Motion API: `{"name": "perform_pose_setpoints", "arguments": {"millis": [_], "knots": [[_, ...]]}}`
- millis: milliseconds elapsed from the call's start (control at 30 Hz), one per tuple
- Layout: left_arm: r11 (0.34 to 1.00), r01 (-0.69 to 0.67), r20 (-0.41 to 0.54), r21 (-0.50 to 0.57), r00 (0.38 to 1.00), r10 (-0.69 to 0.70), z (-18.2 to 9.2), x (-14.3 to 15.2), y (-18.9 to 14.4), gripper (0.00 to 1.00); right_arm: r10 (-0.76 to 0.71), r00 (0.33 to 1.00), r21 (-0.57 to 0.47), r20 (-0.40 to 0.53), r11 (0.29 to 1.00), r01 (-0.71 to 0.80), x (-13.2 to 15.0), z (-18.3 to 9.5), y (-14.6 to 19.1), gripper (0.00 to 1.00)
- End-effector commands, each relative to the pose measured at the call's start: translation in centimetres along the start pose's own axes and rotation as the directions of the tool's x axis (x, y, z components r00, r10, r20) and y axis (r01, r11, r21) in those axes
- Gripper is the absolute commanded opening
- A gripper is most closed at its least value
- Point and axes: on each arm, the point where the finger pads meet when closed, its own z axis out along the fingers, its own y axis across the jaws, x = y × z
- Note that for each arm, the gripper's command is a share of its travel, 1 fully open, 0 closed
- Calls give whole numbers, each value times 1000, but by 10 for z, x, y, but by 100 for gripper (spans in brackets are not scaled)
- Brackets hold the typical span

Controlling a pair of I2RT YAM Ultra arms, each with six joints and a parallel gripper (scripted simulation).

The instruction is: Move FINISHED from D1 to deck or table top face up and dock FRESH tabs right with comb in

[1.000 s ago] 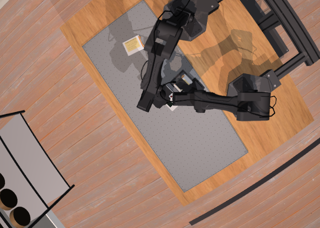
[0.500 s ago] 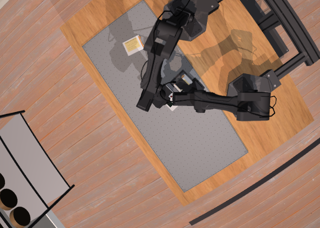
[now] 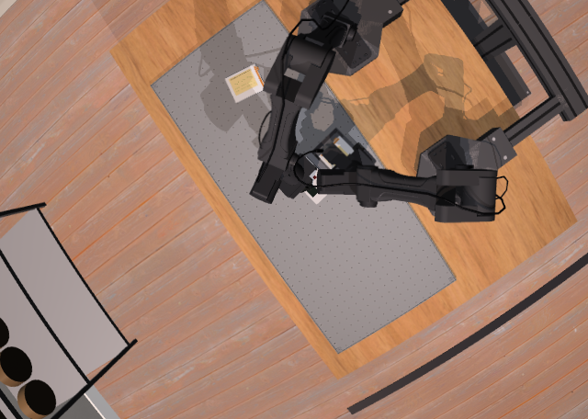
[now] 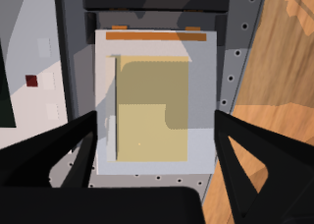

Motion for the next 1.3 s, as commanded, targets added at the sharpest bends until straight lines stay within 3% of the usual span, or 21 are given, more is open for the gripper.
{"name": "perform_pose_setpoints", "arguments": {"millis": [0, 1267], "knots": [[1000, -3, 12, -6, 1000, 3, -2, -4, 2, 0, 53, 991, 49, 124, 997, -59, -42, 13, -24, 0], [1000, -3, 12, -6, 1000, 3, -2, -4, 2, 0, 53, 991, 49, 124, 997, -59, -55, 18, -32, 0]]}}
